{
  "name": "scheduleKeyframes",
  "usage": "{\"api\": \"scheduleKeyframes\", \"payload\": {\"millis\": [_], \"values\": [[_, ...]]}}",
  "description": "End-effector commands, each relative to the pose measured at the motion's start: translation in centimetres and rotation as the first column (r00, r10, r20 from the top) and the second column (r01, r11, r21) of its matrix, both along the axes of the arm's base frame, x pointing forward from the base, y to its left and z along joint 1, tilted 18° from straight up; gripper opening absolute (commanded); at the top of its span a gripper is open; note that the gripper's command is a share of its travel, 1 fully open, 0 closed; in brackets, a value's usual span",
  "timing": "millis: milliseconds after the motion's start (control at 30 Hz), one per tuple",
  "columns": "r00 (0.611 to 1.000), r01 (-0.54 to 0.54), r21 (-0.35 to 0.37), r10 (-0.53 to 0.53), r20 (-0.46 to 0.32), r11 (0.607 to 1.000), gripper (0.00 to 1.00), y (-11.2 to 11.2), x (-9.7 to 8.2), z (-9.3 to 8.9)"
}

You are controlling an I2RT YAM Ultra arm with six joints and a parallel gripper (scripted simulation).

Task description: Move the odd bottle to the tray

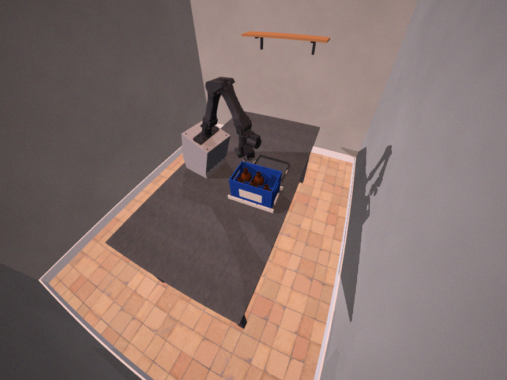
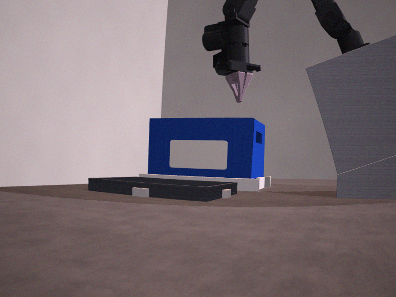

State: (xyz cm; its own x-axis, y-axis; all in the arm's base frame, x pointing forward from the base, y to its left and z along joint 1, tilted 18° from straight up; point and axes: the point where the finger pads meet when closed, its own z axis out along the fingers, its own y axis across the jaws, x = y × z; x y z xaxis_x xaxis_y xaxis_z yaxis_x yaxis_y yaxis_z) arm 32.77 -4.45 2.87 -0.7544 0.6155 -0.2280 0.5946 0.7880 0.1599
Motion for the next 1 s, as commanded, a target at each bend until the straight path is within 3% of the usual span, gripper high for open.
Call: {"api": "scheduleKeyframes", "payload": {"millis": [0,67,200,333,500,533,967], "values": [[1.000,0.006,-0.003,-0.006,0.025,1.000,0.00,-1.5,2.3,1.4],[1.000,0.006,-0.003,-0.006,0.025,1.000,0.00,-1.5,2.3,1.4],[1.000,0.007,-0.003,-0.007,0.026,1.000,0.00,-4.3,5.9,2.7],[1.000,0.007,-0.004,-0.007,0.028,1.000,0.00,-6.6,8.3,3.4],[1.000,0.007,-0.004,-0.007,0.029,1.000,0.00,-7.4,9.0,3.6],[0.998,-0.013,-0.015,0.014,0.064,1.000,0.61,-6.6,9.4,5.1],[0.998,0.005,-0.017,-0.003,0.062,1.000,0.61,-7.2,9.2,5.1]]}}
